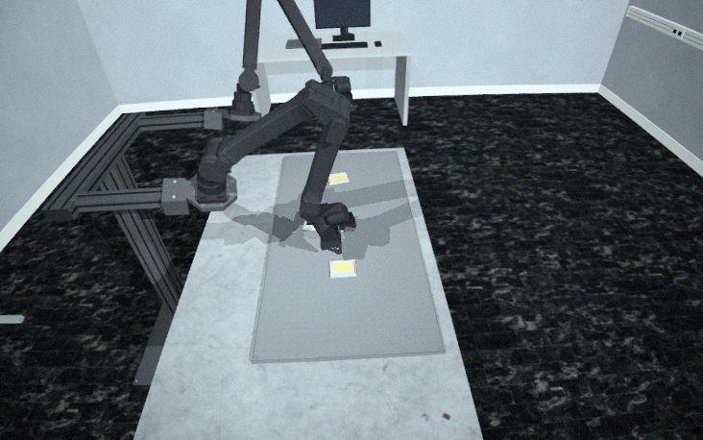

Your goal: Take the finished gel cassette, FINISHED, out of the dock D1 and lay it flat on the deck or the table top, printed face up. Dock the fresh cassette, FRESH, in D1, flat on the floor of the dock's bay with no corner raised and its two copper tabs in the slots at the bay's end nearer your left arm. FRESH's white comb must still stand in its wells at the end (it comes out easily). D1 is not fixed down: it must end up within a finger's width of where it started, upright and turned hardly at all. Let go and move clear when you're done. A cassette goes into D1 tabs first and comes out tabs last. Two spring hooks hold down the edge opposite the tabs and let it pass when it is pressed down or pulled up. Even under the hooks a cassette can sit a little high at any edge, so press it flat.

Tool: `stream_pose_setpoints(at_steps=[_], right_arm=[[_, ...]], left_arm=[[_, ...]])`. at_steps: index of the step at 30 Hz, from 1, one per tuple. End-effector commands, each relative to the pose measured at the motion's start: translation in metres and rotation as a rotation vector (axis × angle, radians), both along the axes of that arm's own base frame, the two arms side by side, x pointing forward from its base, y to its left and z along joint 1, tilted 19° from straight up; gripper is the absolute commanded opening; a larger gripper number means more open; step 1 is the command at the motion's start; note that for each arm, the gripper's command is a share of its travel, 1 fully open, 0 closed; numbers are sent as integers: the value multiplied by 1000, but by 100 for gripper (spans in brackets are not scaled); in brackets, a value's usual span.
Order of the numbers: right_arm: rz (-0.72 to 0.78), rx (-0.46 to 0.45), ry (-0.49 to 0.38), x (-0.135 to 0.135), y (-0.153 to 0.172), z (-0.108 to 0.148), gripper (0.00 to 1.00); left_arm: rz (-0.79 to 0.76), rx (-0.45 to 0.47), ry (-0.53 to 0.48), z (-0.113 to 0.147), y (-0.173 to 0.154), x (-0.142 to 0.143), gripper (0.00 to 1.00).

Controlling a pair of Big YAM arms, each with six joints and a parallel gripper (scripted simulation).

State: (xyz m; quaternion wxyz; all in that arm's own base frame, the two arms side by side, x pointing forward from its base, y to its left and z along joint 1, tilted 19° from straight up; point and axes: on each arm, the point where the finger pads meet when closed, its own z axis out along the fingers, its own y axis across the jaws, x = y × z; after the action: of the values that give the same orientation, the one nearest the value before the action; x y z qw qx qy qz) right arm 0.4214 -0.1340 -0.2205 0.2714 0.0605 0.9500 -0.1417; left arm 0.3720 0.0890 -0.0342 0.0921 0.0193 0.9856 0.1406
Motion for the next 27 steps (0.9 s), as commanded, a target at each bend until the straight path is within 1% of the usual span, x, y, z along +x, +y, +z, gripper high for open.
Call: stream_pose_setpoints(at_steps=[1, 18, 27], right_arm=[[0, -2, 7, -7, -2, -2, 0], [0, -2, 7, -7, -2, -2, 0], [3, -5, 10, -12, -8, -8, 0]], left_arm=[[-6, 2, -10, 7, -5, 1, 100], [-6, 2, -10, 7, -5, 1, 100], [-6, 2, -10, 7, -5, 1, 100]])
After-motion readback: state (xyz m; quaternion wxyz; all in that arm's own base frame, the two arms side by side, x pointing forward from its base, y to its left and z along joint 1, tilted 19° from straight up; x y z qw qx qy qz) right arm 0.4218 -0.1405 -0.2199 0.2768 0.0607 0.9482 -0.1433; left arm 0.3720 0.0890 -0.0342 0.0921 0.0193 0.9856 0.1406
